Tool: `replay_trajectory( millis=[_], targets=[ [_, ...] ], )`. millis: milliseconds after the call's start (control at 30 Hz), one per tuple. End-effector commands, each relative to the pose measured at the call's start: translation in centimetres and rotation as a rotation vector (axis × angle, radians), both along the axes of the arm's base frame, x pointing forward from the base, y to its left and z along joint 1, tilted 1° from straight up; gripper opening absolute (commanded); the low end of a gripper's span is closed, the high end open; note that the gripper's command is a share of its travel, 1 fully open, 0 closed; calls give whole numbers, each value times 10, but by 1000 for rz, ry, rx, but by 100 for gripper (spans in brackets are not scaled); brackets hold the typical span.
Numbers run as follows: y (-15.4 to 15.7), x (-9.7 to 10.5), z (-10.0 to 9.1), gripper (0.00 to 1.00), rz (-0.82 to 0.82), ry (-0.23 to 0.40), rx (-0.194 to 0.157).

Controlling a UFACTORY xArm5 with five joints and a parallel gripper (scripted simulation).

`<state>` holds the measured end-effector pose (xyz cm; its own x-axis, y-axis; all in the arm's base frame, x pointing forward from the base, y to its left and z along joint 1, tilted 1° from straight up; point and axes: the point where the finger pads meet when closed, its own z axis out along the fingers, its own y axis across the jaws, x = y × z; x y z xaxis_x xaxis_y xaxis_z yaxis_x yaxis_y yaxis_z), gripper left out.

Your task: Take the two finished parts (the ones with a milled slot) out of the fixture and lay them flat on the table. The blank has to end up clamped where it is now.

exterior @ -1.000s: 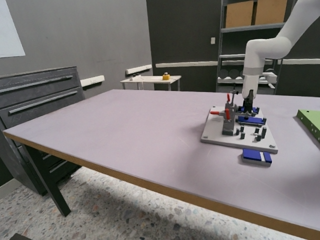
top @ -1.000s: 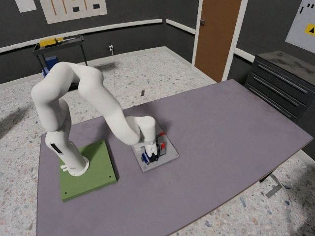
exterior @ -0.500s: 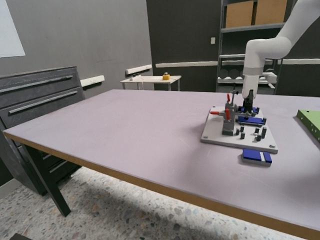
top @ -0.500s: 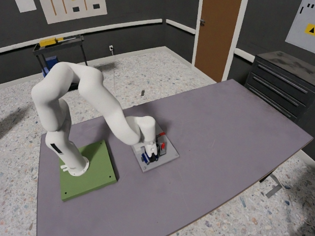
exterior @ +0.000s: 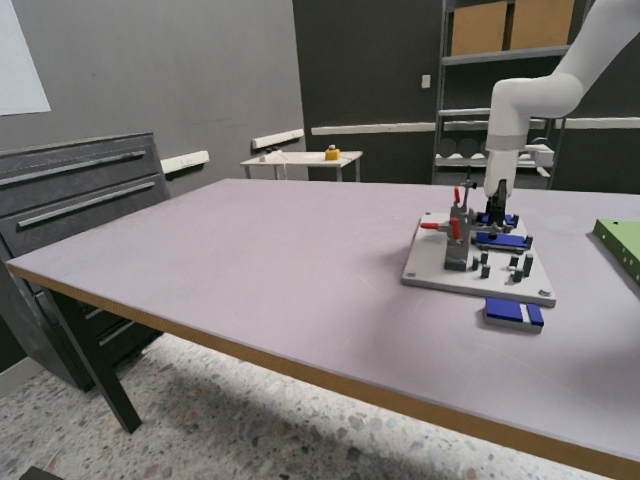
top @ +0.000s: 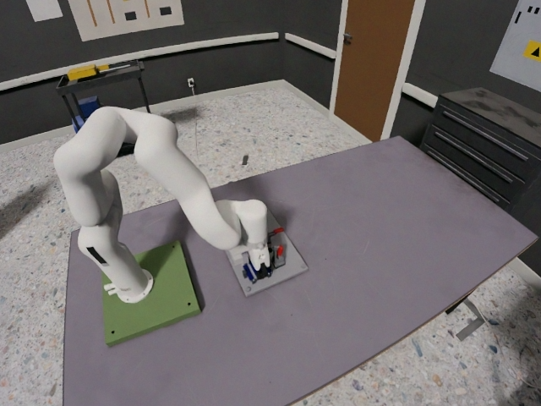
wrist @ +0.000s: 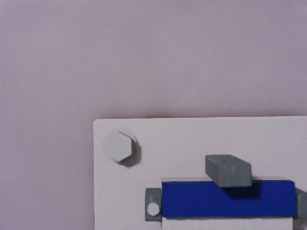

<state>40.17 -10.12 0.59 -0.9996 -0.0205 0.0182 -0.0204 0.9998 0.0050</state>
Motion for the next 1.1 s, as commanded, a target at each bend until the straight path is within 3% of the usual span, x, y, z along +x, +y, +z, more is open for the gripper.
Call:
replay_trajectory(
  millis=[0,1067],
  targets=[
    [0,1,1,0,0,-4,-1],
    [0,2,22,0,0,-4,-1]
  ],
)
